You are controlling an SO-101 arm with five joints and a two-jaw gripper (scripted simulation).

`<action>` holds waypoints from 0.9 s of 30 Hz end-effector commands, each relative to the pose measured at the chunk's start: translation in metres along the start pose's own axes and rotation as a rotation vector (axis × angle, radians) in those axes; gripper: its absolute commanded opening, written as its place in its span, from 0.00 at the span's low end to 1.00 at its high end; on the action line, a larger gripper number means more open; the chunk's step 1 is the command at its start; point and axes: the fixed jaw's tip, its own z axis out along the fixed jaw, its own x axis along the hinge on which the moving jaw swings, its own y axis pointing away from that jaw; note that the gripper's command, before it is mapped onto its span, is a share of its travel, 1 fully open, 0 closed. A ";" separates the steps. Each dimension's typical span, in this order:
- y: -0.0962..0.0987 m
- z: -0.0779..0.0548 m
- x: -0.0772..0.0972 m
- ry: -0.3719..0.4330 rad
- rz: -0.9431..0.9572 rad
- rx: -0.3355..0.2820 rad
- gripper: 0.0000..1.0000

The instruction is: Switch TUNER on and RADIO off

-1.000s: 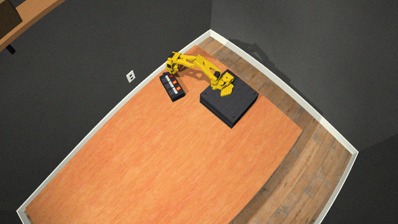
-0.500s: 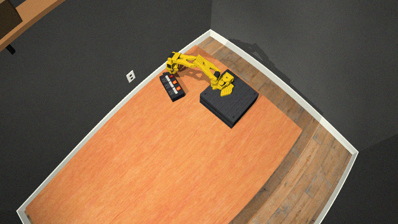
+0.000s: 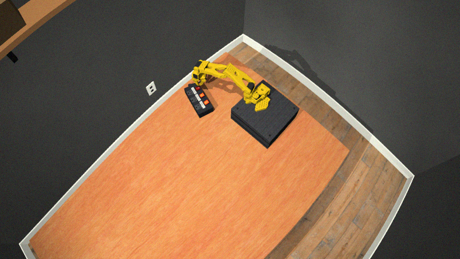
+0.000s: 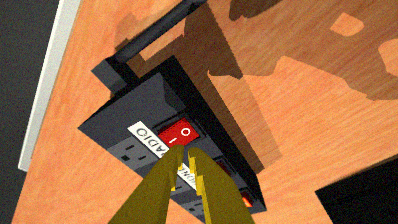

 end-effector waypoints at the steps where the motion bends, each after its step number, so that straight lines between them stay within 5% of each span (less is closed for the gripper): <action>1: -0.003 0.004 0.003 0.010 -0.022 0.022 0.00; 27: 0.002 0.000 0.024 0.012 -0.295 0.020 0.00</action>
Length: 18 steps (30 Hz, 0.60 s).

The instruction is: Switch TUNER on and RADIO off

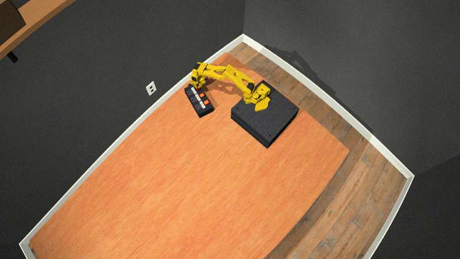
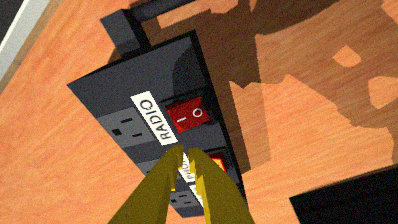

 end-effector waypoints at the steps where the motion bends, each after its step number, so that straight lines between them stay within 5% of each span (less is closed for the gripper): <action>1: -0.001 0.000 0.010 0.013 -0.086 0.018 0.00; 18: 0.009 -0.004 0.037 0.015 -0.471 0.015 0.00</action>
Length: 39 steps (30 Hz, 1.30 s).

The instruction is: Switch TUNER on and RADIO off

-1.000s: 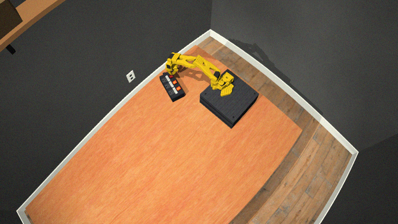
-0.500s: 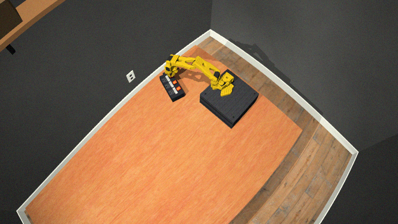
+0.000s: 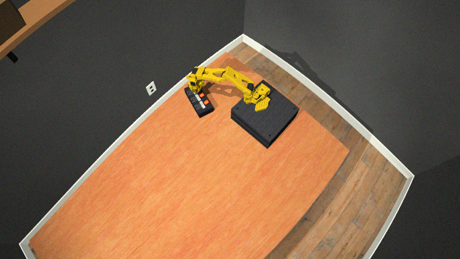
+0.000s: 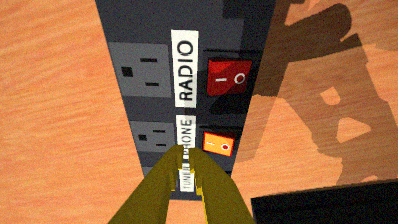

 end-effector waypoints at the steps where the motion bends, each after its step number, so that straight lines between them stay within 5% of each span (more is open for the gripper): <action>1: 0.005 -0.003 0.010 0.001 -0.130 0.000 0.00; 21: 0.026 -0.010 0.048 0.000 -0.732 0.000 0.00; 39: 0.041 -0.017 0.098 -0.002 -1.493 0.001 0.00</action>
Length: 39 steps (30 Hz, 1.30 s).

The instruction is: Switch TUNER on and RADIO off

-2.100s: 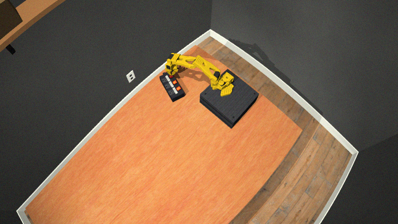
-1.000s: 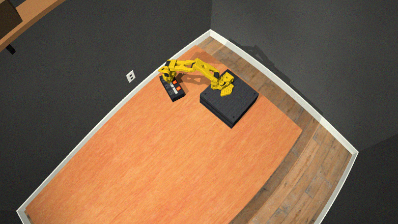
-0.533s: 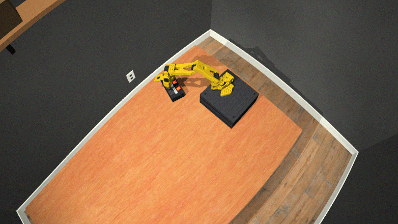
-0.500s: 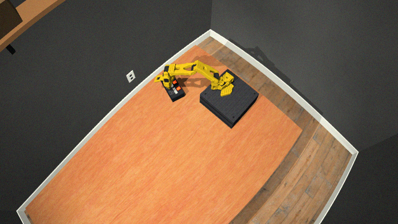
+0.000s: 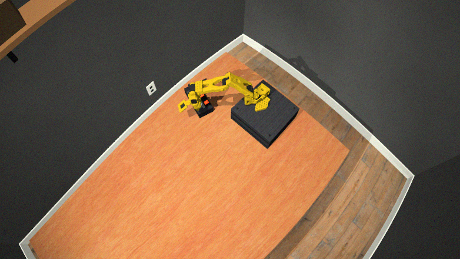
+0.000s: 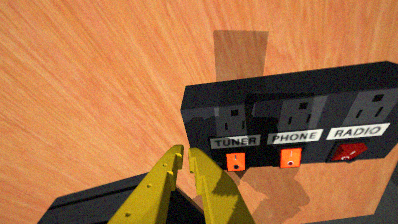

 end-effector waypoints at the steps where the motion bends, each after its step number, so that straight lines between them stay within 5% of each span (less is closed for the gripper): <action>1: 0.010 -0.003 -0.001 -0.026 -0.157 0.009 0.00; 39: 0.118 -0.016 0.027 -0.010 -2.076 0.037 0.00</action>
